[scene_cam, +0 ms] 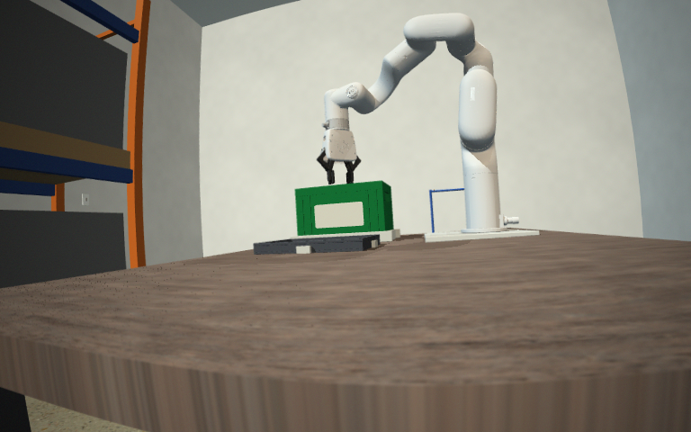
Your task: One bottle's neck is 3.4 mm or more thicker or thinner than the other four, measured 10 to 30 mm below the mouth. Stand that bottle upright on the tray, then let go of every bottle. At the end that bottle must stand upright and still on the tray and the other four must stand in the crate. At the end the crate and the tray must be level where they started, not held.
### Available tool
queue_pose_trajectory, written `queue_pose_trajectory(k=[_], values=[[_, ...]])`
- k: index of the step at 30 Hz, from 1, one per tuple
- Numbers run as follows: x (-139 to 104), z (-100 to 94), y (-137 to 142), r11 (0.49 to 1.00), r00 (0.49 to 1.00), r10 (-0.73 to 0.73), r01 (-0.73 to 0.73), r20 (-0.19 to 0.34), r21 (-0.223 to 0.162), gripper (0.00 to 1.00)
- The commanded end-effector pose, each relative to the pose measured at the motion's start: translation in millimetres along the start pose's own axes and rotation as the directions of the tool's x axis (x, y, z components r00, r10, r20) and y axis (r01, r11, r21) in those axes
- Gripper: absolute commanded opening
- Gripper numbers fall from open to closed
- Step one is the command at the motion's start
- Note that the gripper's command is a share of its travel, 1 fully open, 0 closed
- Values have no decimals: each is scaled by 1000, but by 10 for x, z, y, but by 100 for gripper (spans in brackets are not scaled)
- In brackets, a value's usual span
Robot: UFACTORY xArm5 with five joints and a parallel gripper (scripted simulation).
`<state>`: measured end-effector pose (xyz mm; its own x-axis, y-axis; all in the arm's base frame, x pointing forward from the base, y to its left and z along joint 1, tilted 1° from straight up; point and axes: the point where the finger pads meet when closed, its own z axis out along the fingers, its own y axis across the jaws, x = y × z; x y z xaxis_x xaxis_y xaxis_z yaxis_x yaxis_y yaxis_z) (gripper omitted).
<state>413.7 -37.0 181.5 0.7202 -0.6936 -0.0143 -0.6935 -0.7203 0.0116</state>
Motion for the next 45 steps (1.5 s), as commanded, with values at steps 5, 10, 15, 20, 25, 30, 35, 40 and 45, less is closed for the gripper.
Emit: queue_pose_trajectory(k=[5, 10, 15, 20, 25, 30, 35, 40, 45], values=[[8, -14, -7, 1000, 1000, 0, 0, -3, 2, 65], [8, -14, -7, 1000, 1000, 0, 0, -3, 2, 65], [8, -14, -7, 1000, 1000, 0, 0, -3, 2, 65], [8, -11, -7, 1000, 1000, 0, 0, -3, 2, 65], [8, 4, -7, 1000, 1000, 0, 0, -3, 2, 65], [7, 35, -8, 1000, 1000, 0, 0, -3, 2, 65], [7, 61, -8, 1000, 1000, 0, 0, -3, 2, 65], [7, 115, -8, 1000, 1000, 0, 0, -3, 2, 65], [8, 177, -8, 1000, 1000, 0, 0, -3, 2, 65]])
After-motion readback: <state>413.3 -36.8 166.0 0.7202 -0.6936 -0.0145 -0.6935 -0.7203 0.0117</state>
